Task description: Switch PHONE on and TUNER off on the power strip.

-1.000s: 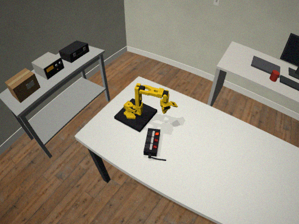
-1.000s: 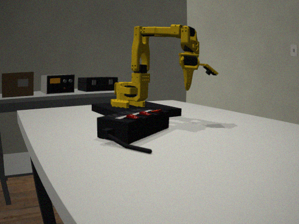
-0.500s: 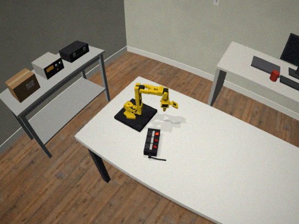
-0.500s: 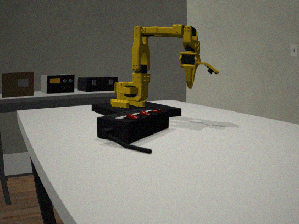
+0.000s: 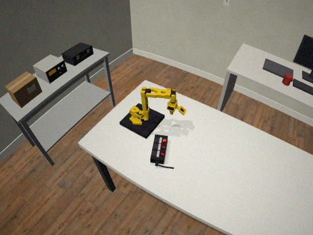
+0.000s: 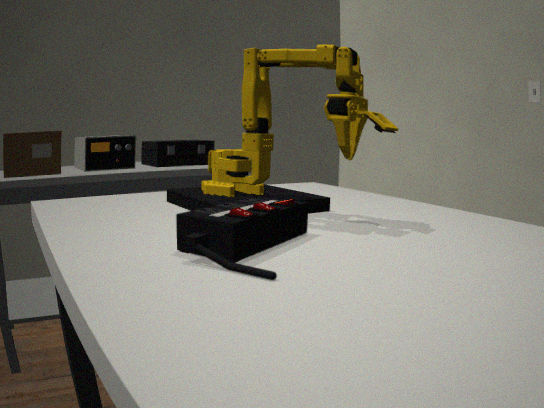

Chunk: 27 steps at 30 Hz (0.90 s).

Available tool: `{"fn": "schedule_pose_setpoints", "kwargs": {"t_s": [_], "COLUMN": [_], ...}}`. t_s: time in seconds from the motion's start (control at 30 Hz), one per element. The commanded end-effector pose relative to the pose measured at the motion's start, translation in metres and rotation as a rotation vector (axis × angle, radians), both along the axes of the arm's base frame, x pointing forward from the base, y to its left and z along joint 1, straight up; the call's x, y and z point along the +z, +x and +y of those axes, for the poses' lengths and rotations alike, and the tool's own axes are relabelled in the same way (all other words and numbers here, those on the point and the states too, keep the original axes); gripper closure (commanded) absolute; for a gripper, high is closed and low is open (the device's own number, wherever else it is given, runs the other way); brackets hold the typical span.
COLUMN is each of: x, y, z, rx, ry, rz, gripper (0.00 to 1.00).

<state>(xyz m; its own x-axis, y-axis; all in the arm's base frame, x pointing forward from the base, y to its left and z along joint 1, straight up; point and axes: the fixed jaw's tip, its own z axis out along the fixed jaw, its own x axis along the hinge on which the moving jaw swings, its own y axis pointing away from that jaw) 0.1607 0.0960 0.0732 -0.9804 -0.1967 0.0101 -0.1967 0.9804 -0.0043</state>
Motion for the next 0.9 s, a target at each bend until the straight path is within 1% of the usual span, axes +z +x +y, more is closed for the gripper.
{"fn": "schedule_pose_setpoints", "kwargs": {"t_s": [0.0,0.27,0.33,0.67,0.87], "x": [0.004,0.005,0.005,0.007,0.007], "y": [-0.002,-0.005,-0.005,-0.009,-0.010], "z": [0.004,0.009,0.009,0.014,0.016], "rx": [-0.087,-0.263,-0.263,-0.443,-0.515], "ry": [0.006,0.005,0.005,0.004,0.003], "rz": [-0.009,-0.010,-0.010,-0.010,-0.010], "gripper": [1.00,1.00,1.00,1.00,1.00]}}
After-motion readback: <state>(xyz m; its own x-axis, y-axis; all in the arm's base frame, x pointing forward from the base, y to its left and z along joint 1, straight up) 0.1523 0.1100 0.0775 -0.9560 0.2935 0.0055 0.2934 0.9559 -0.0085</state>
